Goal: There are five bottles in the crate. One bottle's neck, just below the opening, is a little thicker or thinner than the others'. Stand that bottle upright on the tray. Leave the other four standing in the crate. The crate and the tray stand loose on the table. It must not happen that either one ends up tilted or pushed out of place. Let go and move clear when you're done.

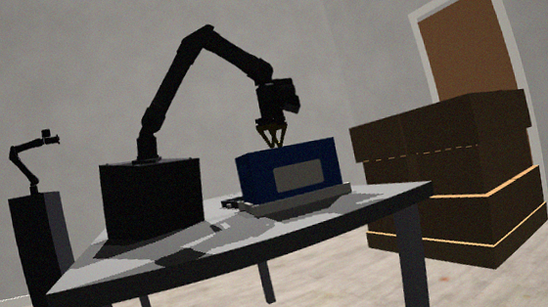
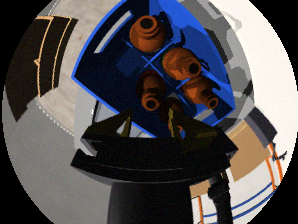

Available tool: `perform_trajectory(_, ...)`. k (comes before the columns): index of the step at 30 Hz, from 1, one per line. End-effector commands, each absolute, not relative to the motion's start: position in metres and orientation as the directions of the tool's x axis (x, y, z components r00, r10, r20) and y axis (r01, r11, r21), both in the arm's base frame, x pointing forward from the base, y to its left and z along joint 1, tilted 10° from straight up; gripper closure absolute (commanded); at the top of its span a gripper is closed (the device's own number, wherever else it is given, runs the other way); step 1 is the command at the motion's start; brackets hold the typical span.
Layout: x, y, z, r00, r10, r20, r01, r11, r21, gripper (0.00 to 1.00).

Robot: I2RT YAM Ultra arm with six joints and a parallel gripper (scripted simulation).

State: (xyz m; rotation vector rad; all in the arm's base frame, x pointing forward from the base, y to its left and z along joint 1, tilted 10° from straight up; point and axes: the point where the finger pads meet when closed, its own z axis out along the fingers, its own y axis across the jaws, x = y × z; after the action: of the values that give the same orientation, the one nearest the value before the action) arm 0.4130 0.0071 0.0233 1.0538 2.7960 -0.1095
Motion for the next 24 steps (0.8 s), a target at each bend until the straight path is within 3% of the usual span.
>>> perform_trajectory(1,0.411,0.0045,0.0189,-0.741,0.65,-0.167,0.661,0.75,-0.016,0.39)
perform_trajectory(24,0.4112,0.0045,0.0198,-0.742,0.649,-0.169,0.66,0.751,-0.014,0.39)
